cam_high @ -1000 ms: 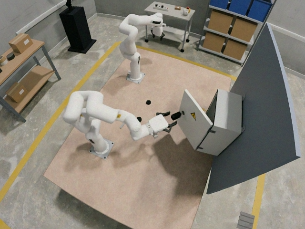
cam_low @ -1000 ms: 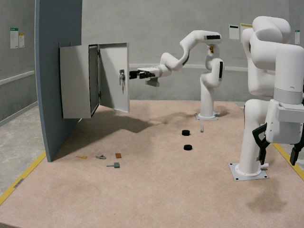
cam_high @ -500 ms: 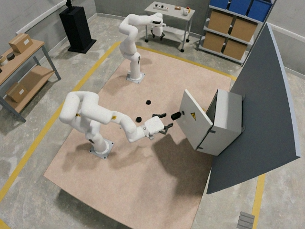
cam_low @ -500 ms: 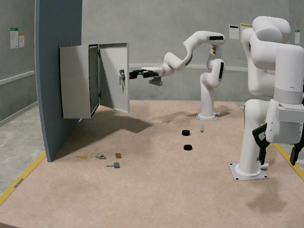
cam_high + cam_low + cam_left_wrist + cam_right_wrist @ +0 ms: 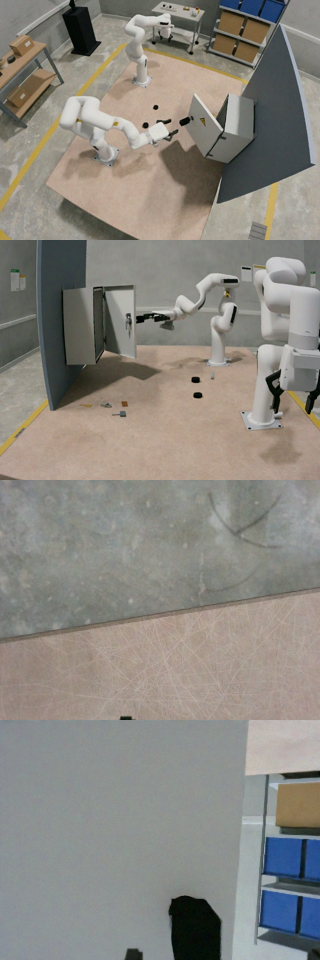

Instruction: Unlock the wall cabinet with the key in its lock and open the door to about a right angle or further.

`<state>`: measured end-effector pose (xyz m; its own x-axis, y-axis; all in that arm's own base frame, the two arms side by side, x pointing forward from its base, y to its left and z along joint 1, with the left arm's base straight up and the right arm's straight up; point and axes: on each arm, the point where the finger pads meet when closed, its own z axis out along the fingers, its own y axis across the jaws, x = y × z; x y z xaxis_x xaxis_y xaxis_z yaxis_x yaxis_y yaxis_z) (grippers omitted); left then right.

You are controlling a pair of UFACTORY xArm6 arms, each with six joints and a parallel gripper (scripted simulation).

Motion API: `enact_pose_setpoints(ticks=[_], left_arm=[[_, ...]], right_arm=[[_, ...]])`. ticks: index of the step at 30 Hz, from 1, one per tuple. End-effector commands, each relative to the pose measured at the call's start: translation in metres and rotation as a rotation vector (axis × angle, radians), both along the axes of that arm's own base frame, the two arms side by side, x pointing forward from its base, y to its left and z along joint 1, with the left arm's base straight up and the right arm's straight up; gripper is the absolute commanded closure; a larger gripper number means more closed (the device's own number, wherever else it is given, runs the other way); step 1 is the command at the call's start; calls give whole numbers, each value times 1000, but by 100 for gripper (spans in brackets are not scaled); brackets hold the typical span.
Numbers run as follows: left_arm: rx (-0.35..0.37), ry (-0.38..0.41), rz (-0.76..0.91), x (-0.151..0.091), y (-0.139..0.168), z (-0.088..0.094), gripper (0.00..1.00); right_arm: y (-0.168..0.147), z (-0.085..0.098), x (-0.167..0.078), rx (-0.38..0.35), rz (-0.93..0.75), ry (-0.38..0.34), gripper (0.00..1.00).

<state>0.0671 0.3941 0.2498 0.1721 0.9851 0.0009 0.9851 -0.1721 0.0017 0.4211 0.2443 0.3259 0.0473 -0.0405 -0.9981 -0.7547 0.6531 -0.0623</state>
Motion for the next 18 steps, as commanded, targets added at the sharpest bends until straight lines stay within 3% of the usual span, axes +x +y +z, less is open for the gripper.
enact_pose_setpoints(ticks=[1,7,18], left_arm=[[3,-1,0,0,1,1,0],[3,-1,0,0,1,1,0],[3,-1,0,0,1,1,0]], right_arm=[[-11,2,-18,1,0,-1,9],[-14,2,-24,1,0,-1,9],[-38,3,-65,1,1,0,9]])
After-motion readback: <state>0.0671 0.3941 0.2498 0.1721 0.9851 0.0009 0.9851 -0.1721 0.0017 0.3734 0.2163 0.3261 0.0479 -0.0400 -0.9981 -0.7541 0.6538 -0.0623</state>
